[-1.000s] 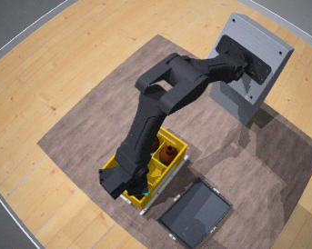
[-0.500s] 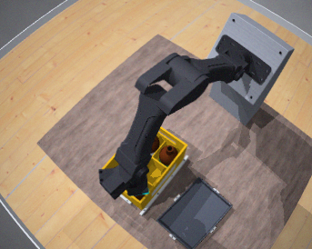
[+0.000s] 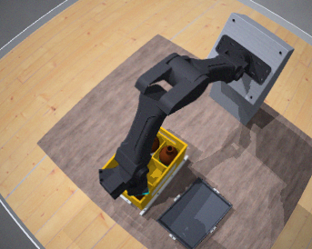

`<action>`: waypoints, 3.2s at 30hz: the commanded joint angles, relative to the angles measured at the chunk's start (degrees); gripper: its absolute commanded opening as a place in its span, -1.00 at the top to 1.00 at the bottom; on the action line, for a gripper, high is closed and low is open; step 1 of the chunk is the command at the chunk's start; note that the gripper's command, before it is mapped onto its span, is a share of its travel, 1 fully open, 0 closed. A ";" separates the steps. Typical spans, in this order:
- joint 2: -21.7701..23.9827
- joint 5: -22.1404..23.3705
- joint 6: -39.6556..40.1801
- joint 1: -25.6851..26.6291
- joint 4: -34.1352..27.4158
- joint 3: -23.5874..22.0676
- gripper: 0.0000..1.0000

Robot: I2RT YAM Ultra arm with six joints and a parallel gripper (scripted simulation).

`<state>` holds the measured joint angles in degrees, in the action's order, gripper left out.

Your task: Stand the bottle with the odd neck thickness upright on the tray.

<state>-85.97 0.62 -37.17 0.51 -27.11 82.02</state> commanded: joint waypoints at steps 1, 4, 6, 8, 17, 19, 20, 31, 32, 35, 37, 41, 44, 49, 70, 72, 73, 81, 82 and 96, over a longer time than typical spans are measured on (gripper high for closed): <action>0.76 -0.42 -0.42 -0.09 0.62 1.62 -0.21; 0.76 -0.42 -0.42 -0.09 0.62 1.62 -0.21; 0.76 -0.42 -0.42 -0.09 0.62 1.62 -0.21; 0.76 -0.42 -0.42 -0.09 0.62 1.62 -0.21; -0.49 -0.37 -0.38 0.00 -0.79 2.12 -0.21; 0.45 -0.34 -0.37 0.05 -0.96 2.40 -0.21; 0.43 -0.33 -0.36 0.08 -1.03 2.52 -0.21; -0.32 -0.31 -0.34 0.12 -1.19 2.82 -0.21; -0.32 -0.31 -0.34 0.12 -1.19 2.82 -0.21; -0.32 -0.31 -0.34 0.12 -1.19 2.82 -0.21; -0.32 -0.31 -0.34 0.12 -1.19 2.82 -0.21; -0.32 -0.31 -0.34 0.12 -1.19 2.82 -0.21; -0.32 -0.31 -0.34 0.12 -1.19 2.82 -0.21; -0.32 -0.31 -0.34 0.12 -1.19 2.82 -0.21; -0.32 -0.31 -0.34 0.12 -1.19 2.82 -0.21; -0.32 -0.31 -0.34 0.12 -1.19 2.82 -0.21; -0.32 -0.31 -0.34 0.12 -1.19 2.82 -0.21; -0.32 -0.31 -0.34 0.12 -1.19 2.82 -0.21; -0.31 -0.31 -0.34 0.12 -1.19 2.82 -0.21; 1.42 -0.19 -0.27 0.32 0.66 0.84 -0.21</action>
<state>-86.39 0.62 -37.17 0.51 -27.31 82.72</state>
